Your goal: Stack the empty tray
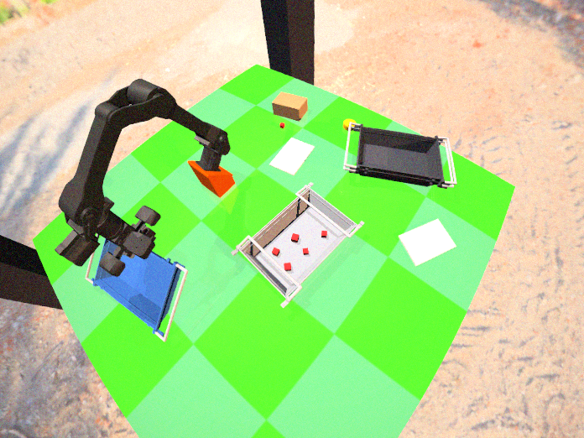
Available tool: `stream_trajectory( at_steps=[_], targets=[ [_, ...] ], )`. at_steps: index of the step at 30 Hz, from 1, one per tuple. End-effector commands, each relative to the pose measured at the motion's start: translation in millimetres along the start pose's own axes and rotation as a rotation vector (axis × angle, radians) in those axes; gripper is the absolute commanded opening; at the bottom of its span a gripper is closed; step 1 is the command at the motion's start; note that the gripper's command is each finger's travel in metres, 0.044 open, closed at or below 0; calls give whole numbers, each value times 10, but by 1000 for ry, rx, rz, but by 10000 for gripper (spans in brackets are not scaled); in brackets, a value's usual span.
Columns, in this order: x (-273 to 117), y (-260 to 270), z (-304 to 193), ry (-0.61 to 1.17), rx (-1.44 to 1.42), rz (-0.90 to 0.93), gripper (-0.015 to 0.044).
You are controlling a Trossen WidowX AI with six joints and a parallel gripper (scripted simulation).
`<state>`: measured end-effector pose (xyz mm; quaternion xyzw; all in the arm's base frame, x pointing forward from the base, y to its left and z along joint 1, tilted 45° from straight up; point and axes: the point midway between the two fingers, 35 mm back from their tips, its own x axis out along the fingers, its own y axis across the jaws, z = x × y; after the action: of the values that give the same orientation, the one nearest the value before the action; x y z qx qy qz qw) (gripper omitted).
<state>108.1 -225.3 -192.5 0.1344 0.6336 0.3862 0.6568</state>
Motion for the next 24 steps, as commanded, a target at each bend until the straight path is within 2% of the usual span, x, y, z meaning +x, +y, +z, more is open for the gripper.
stream_trajectory(
  at_steps=[1, 18, 24],
  targets=[
    [-167, 31, -3, 3, -6, 2, 0],
    [-167, 31, -3, 3, -6, 2, 0],
    [-290, -25, -3, 3, -6, 1, 0]
  ],
)
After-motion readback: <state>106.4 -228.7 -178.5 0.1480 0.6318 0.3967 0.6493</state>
